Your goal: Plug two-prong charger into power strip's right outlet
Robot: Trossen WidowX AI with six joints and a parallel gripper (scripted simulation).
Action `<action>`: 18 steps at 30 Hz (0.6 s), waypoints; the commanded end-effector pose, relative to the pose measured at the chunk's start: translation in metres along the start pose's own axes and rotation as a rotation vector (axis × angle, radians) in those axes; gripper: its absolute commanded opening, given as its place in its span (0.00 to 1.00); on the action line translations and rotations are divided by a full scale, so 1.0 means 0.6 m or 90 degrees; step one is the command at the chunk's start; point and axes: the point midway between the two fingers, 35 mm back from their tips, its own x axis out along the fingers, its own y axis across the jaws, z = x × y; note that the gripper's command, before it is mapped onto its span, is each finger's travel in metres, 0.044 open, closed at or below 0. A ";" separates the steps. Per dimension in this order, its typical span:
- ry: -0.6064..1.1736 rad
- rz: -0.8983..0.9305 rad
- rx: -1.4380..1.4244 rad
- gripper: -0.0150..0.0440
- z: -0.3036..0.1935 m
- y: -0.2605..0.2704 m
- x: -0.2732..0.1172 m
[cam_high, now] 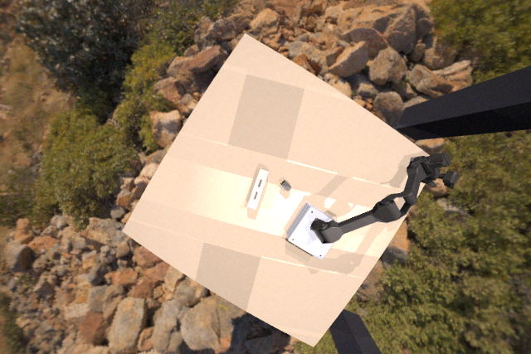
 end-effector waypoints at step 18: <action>-0.217 0.051 -0.021 1.00 0.079 0.019 -0.206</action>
